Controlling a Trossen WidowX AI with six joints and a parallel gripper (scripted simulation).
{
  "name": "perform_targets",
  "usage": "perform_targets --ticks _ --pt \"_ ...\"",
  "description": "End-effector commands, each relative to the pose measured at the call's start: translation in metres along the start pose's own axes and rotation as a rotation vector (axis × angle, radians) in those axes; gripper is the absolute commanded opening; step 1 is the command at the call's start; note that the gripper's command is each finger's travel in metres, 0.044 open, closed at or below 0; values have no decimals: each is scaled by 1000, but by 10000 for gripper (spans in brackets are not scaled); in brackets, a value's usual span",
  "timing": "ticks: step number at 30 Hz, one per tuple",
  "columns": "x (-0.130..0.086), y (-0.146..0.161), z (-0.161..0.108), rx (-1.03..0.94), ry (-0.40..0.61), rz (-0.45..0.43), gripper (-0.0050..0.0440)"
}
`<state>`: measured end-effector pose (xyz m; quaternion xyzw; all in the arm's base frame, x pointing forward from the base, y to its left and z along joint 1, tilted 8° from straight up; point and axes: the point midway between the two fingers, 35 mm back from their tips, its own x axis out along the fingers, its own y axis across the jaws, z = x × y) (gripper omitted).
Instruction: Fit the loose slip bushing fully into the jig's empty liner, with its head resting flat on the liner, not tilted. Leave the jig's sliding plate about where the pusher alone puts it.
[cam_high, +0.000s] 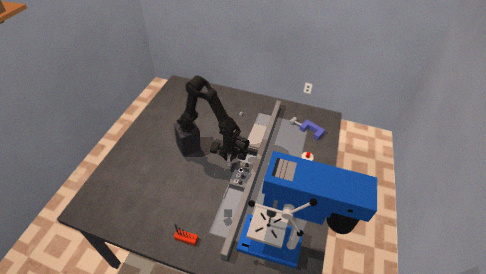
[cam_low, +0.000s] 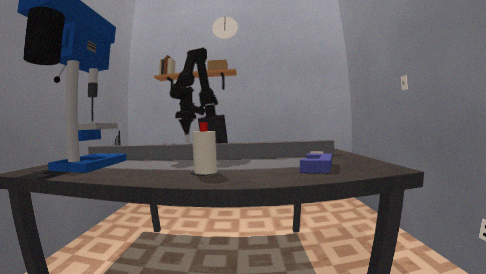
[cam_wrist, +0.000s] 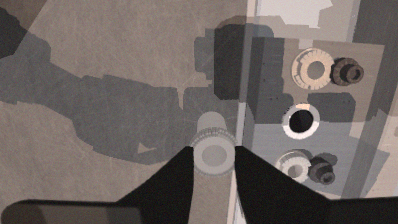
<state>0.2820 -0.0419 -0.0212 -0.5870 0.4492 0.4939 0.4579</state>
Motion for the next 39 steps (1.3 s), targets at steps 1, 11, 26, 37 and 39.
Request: perform_targets --ticks 1,11,26,37,39 --pt "-2 -12 -2 41 9 -12 -50" --pt "1 -32 -2 44 8 -13 -50" --pt "4 -58 -4 44 8 -15 -50" --pt "0 -71 -6 46 11 -27 -50" --pt "4 -70 -5 45 8 -15 -50"
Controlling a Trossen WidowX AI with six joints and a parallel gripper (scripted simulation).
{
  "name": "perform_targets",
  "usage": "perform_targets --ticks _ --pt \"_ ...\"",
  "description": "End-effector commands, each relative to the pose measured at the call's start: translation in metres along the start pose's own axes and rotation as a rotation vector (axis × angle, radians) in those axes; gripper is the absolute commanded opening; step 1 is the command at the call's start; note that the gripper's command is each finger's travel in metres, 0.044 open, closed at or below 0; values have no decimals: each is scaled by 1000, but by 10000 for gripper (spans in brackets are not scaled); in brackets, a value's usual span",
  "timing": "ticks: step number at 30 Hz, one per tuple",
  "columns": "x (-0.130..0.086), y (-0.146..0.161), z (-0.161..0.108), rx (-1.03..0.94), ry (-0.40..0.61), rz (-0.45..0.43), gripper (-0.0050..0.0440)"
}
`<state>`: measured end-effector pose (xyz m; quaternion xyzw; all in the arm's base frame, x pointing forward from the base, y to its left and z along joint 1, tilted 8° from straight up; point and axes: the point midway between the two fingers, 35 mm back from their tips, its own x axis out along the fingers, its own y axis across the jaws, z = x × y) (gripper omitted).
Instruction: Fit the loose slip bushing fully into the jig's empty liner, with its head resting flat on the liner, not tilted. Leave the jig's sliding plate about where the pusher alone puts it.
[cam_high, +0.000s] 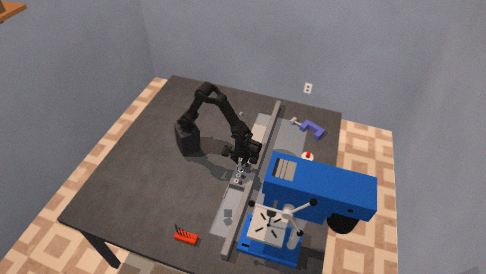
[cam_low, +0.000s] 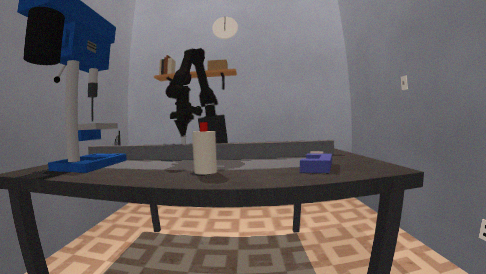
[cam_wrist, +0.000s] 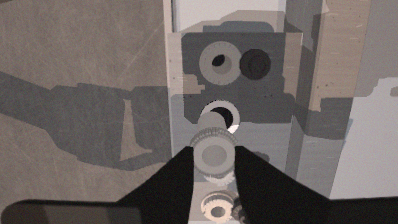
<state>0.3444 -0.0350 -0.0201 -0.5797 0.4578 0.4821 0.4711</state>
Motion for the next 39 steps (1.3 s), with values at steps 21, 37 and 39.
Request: perform_targets --ticks 21,37,39 --pt "-5 -13 -1 4 7 -18 -50" --pt "-6 -14 -1 5 8 -20 -50" --pt "-6 -14 -1 5 7 -20 -50"
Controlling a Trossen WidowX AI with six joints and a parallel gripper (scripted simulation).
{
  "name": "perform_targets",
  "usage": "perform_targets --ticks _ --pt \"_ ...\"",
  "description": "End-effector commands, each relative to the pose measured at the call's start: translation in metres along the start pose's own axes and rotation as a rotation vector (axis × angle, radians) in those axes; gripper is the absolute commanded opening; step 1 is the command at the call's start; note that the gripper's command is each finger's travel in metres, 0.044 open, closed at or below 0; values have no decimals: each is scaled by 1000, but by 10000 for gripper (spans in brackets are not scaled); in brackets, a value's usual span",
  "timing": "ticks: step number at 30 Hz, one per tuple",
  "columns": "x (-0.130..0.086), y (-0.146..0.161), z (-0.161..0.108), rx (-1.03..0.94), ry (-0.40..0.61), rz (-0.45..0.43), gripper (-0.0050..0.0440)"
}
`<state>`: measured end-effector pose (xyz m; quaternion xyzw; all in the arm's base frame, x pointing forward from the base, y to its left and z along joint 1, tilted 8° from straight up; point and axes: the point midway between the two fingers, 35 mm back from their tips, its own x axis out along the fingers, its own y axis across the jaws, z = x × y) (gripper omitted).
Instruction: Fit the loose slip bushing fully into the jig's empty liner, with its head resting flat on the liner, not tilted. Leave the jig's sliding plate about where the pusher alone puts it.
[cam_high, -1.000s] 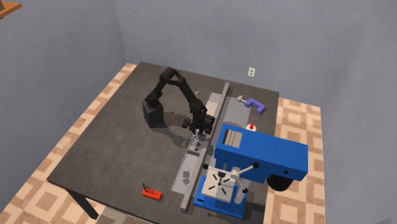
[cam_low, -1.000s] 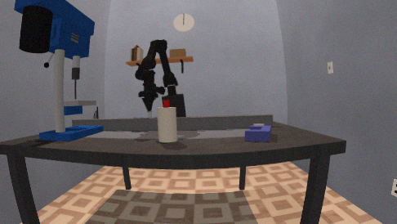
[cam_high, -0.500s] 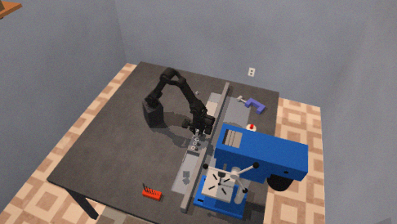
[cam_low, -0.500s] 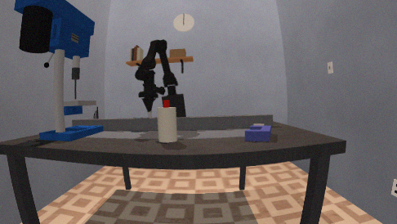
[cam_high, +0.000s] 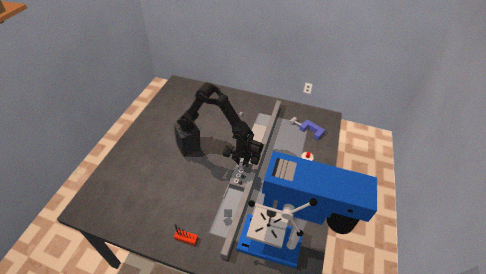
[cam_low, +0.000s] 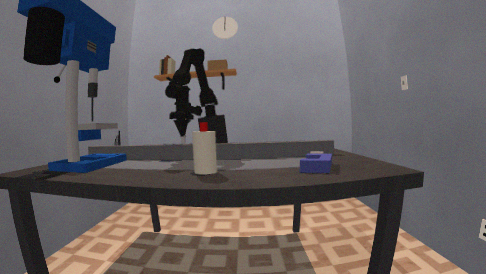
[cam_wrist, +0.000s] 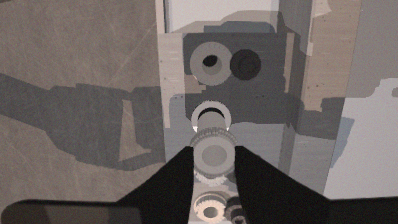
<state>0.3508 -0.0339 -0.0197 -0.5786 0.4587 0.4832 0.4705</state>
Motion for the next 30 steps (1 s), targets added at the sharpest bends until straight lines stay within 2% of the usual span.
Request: perform_targets --ticks 1,12,18,25,30 --pt "-7 -8 -1 5 9 -25 -50" --pt "-6 -7 -1 4 8 -21 -50" --pt "4 -2 0 3 4 -3 -50" --pt "-2 -2 0 3 6 -10 -50" --pt "5 1 0 1 3 0 -50"
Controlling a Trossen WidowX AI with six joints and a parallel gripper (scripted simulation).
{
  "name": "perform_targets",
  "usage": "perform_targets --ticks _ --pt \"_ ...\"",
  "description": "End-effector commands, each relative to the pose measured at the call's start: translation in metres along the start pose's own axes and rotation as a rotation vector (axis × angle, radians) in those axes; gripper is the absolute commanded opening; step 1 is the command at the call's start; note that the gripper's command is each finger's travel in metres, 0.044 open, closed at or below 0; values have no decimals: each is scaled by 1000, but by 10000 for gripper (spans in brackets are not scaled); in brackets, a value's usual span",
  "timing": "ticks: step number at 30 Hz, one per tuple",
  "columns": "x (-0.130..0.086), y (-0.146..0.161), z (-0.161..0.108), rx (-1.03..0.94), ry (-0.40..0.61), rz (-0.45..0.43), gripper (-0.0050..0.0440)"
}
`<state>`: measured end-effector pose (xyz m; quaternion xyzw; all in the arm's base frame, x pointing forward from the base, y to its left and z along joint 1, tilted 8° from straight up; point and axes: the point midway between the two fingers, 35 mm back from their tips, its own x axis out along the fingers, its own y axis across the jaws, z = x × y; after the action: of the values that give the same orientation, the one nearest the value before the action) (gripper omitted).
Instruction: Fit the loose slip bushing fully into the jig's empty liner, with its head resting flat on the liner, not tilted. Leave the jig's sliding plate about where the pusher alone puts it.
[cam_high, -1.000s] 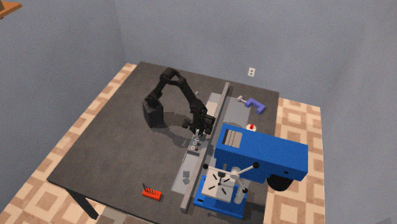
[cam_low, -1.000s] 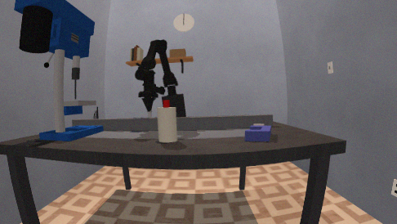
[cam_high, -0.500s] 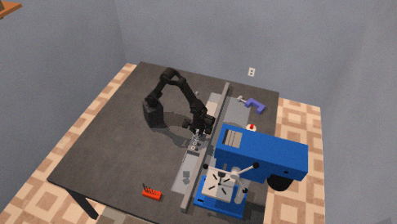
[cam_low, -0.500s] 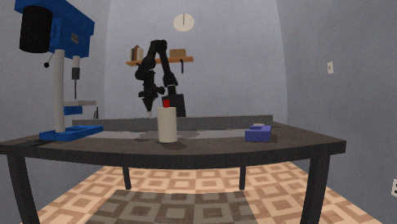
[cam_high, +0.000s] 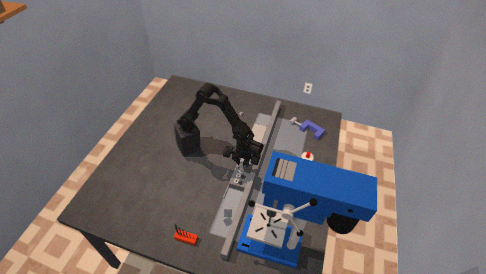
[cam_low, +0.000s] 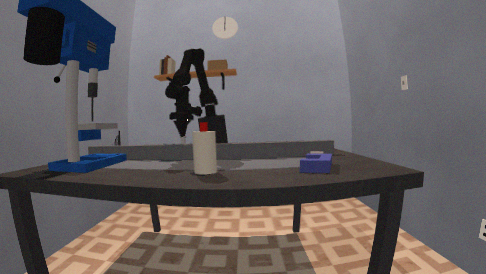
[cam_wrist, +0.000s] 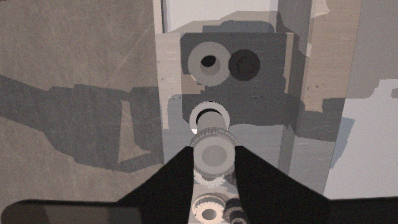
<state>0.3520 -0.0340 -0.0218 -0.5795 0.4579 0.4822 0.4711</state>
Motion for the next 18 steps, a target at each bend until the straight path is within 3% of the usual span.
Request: perform_targets --ticks 1,18 --pt "4 2 0 0 2 6 -50" --pt "3 1 -1 2 4 -4 -50"
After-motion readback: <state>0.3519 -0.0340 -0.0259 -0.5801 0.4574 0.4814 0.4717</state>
